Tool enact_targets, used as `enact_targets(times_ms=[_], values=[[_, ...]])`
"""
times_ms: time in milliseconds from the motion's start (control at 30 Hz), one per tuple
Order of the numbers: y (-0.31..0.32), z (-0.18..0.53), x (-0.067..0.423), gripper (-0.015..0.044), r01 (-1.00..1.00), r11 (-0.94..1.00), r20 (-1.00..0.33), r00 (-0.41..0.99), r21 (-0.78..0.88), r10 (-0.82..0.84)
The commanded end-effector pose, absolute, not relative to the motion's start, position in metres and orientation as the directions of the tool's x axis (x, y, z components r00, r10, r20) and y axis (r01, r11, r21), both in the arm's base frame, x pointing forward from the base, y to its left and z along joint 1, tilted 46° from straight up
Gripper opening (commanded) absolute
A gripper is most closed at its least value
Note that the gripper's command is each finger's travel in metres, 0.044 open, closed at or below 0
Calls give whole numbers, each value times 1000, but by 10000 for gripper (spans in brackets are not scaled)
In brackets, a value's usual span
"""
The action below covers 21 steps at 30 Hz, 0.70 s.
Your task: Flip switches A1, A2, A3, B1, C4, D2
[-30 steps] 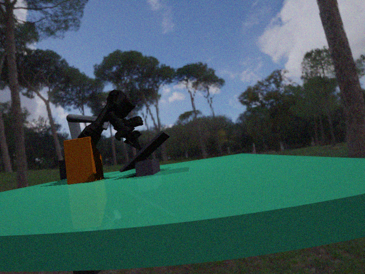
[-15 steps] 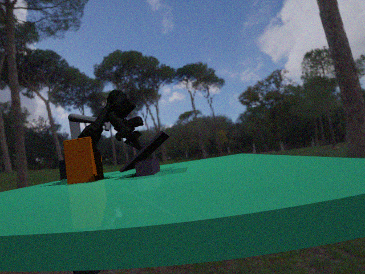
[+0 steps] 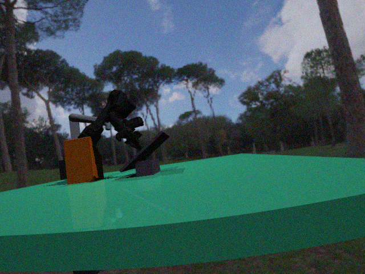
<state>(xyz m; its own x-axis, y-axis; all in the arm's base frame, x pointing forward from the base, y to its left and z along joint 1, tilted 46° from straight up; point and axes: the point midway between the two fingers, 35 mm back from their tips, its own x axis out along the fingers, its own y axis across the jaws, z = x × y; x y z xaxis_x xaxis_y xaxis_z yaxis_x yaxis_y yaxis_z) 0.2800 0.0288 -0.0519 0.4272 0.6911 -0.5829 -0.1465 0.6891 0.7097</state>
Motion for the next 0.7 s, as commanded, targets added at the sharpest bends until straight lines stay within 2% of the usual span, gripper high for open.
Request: enact_targets(times_ms=[0, 167, 367, 667], values=[[29, -53, 280, 0, -141, 692, -587, 428, 708, 688], [27, -51, 280, 0, -146, 690, -584, 427, 709, 690], [-15, -18, 252, 0, -139, 694, -580, 448, 706, 680], [-12, -14, 247, 0, -139, 694, -580, 449, 706, 680]])
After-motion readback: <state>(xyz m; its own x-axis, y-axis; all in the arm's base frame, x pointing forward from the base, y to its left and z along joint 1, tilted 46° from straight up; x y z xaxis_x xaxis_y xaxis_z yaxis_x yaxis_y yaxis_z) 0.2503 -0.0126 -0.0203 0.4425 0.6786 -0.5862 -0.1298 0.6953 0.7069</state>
